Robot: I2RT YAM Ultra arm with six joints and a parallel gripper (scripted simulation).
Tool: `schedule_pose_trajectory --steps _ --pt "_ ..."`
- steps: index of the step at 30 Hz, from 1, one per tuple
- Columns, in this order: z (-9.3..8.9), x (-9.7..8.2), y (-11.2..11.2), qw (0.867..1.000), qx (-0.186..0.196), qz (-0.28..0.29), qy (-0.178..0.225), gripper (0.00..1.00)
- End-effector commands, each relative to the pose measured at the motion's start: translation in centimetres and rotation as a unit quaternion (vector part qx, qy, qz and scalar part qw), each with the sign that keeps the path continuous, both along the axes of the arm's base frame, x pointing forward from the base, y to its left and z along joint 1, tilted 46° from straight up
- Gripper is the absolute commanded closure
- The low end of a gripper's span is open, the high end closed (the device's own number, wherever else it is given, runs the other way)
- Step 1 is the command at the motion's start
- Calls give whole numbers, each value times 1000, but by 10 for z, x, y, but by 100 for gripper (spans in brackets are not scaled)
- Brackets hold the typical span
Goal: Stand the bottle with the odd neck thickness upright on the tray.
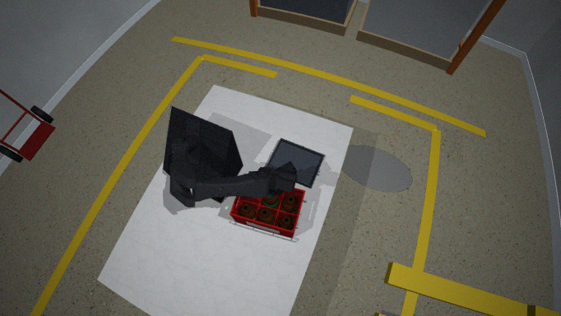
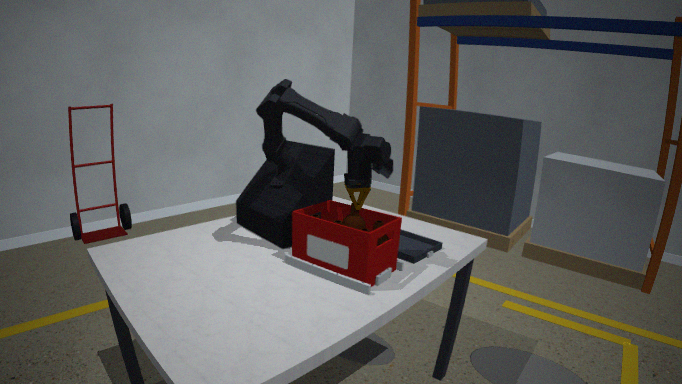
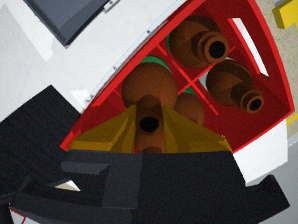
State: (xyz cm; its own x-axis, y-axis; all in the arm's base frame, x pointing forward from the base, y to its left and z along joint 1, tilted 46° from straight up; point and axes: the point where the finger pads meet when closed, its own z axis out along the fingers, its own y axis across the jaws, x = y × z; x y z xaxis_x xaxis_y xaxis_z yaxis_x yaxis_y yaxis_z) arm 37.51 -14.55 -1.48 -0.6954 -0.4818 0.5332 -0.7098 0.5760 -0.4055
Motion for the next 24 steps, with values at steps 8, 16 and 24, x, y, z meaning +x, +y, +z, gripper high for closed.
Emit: schedule_pose_trajectory --steps 8,16,24 --pt "26 17 21 1000 5 15 -28 100" --pt "32 19 27 1000 5 15 -28 100" --pt "38 21 33 1000 5 14 -28 100"
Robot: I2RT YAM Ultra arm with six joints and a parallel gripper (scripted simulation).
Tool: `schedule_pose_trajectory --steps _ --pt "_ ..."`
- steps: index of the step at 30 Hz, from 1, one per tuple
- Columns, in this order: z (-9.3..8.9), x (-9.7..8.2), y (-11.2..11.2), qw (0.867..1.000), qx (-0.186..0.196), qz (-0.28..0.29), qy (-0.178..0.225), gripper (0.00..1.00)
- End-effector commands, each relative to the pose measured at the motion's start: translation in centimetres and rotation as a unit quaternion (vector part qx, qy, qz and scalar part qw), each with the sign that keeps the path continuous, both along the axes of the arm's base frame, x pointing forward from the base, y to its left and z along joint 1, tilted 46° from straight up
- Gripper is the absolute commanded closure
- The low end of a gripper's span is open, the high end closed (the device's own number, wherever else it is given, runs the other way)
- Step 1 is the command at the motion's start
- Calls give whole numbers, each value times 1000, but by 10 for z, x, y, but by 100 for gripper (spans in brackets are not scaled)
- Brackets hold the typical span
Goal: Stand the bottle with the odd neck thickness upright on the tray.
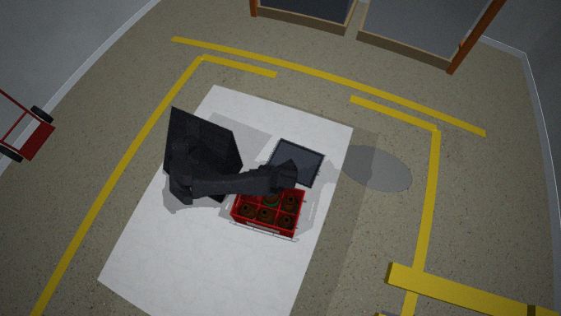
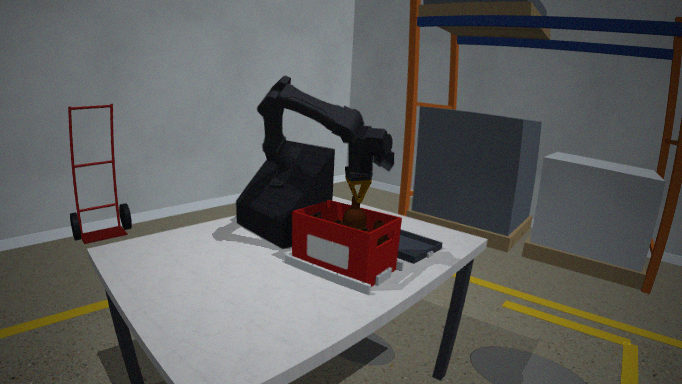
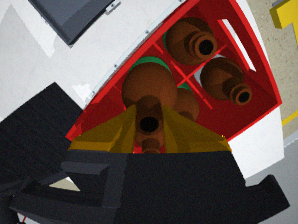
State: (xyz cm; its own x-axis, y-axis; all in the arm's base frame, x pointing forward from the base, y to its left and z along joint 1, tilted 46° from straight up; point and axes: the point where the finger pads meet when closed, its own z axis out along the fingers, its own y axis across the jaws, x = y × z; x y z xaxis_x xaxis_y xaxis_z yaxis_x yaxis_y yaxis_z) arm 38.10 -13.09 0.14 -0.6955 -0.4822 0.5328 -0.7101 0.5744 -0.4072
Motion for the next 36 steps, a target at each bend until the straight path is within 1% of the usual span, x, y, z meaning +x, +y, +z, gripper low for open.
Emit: schedule_pose_trajectory --steps 1,20,36 --pt "22 15 19 1000 6 14 -27 100" --pt "33 18 30 1000 6 14 -27 100" --pt "35 18 32 1000 6 14 -26 100"
